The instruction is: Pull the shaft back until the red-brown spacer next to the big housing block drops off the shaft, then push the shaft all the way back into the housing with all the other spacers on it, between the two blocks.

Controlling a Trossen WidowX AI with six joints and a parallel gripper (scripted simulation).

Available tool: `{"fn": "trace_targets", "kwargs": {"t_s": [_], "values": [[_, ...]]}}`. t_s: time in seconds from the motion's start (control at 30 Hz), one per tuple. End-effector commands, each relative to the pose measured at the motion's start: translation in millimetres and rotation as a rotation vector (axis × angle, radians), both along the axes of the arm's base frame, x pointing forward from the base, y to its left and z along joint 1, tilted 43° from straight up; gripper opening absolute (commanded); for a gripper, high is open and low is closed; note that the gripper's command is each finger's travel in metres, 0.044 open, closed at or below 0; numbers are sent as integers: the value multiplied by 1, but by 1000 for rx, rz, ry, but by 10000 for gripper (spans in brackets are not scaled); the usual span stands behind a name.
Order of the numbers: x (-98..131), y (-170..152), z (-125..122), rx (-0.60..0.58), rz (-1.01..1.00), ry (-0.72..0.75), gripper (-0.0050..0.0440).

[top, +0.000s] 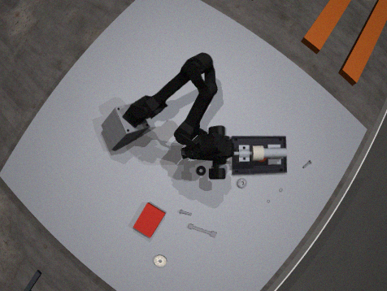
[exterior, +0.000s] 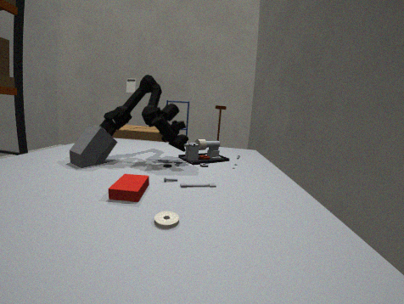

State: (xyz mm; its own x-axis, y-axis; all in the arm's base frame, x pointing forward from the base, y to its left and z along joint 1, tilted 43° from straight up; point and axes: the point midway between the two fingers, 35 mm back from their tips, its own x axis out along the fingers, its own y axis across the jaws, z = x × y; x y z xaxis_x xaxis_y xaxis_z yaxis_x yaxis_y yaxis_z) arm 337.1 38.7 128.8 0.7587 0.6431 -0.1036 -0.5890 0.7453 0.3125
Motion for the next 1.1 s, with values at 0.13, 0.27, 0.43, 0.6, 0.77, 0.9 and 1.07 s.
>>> {"fn": "trace_targets", "kwargs": {"t_s": [0.13, 0.27, 0.43, 0.6, 0.77, 0.9, 1.07], "values": [[6, 1, 14, -7, -2, -37, -50], [7, 1, 14, -7, -2, -37, -50], [8, 1, 15, -7, -2, -38, -50], [9, 2, 16, -7, -2, -37, -50], [10, 2, 17, -7, -2, -37, -50], [10, 3, 17, -7, -2, -37, -50], [11, 3, 18, -6, -2, -37, -50]]}}
